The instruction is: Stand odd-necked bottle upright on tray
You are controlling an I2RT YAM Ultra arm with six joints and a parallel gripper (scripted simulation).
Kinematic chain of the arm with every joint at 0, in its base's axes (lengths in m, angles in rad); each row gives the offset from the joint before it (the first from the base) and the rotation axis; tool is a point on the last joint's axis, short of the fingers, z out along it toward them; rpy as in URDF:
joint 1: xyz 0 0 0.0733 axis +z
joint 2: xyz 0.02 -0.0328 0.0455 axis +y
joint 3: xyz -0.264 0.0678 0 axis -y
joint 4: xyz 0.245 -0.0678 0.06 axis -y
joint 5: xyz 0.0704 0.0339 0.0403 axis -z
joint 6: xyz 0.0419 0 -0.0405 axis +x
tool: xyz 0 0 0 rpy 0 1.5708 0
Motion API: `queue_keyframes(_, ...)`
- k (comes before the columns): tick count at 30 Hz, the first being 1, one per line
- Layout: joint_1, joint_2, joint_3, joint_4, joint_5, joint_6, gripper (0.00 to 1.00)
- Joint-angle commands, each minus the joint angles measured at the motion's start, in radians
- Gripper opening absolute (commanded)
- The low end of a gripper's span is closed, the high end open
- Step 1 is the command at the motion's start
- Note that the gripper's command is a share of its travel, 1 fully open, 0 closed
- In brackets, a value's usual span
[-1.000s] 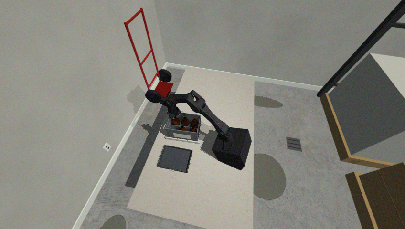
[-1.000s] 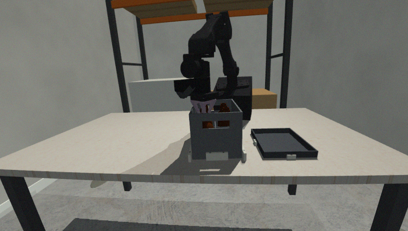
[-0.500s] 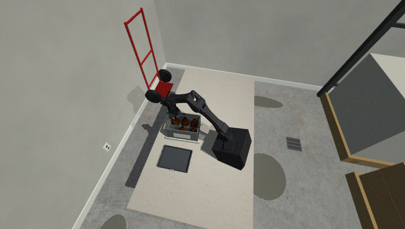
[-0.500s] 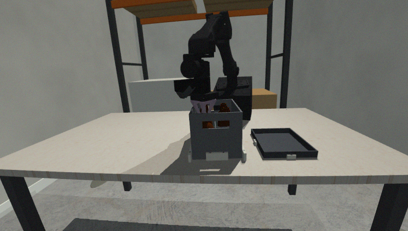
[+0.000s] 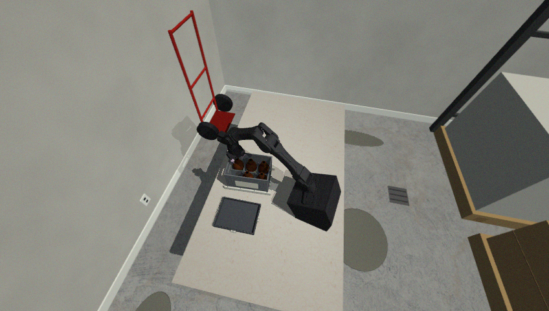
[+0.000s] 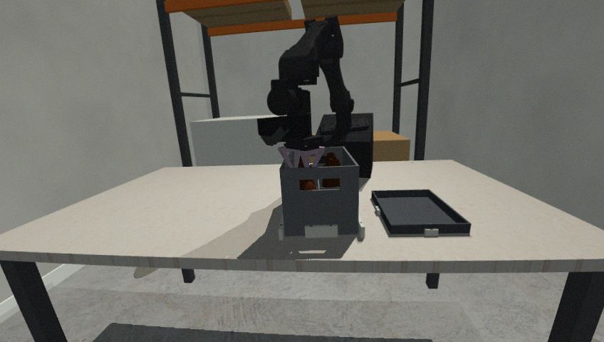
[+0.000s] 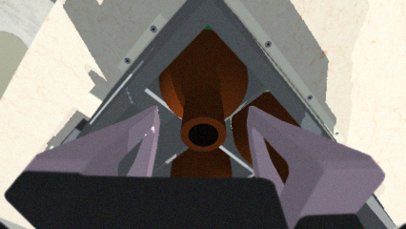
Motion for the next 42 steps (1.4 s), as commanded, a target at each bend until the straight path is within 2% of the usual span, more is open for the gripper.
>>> queue_keyframes(1,0.006,-0.025,0.001,0.005,0.006,0.004,0.61)
queue_keyframes(30,0.006,-0.026,0.002,0.004,0.006,0.004,0.61)
queue_keyframes(42,0.0,-0.057,0.047,-0.059,0.005,0.001,0.61)
